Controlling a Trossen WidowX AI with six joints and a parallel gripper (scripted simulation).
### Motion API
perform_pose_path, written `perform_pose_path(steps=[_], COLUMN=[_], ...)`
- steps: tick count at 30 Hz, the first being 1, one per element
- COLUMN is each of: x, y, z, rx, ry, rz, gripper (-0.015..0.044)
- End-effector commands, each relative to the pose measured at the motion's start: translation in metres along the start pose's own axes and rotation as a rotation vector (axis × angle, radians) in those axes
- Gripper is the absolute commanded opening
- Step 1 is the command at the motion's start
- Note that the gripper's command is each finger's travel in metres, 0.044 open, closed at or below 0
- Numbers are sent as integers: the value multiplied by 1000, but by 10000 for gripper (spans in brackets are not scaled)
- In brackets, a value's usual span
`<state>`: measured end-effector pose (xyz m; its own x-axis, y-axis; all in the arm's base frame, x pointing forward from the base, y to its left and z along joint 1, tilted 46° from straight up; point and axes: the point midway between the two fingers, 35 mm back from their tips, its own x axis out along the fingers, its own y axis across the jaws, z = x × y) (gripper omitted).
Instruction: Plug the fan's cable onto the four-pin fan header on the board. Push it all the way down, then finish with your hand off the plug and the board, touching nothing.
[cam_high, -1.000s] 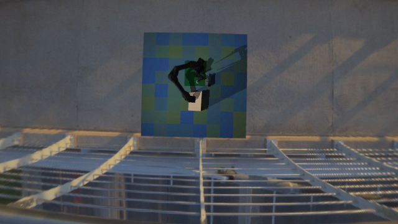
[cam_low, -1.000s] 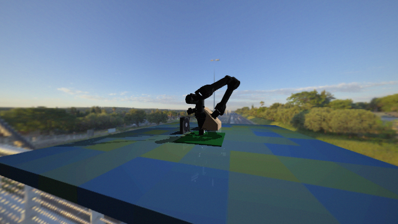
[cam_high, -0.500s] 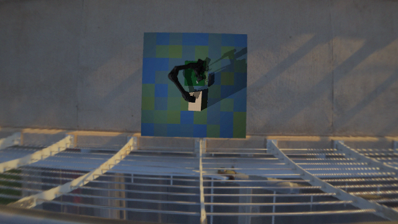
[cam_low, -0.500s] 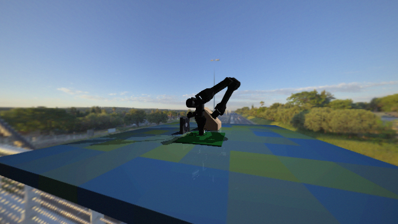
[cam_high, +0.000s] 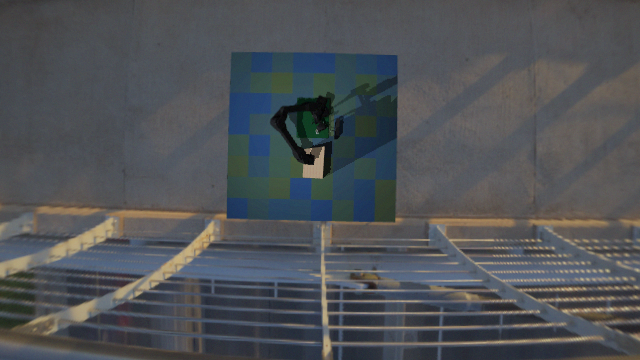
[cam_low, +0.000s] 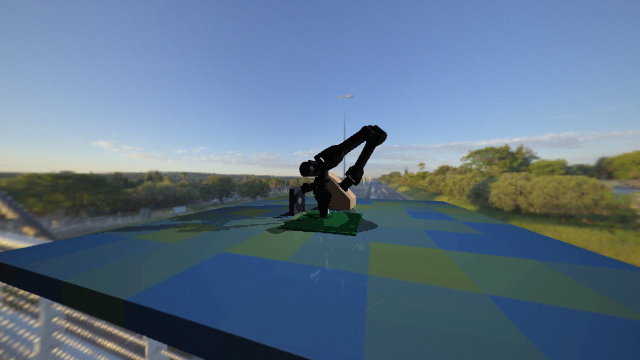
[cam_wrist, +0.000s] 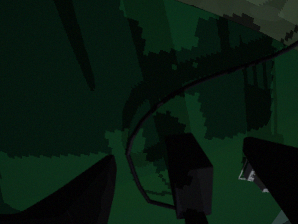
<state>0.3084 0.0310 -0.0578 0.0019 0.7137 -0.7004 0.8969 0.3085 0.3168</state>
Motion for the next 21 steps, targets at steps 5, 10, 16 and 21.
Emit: perform_pose_path(steps=[5,10,16,21], x=[0,0,0,-39], y=[0,0,0,0], z=[0,0,0,1], rx=[0,0,0,6], ry=[0,0,0,1], rz=[1,1,1,0], gripper=[204,72,0,0])
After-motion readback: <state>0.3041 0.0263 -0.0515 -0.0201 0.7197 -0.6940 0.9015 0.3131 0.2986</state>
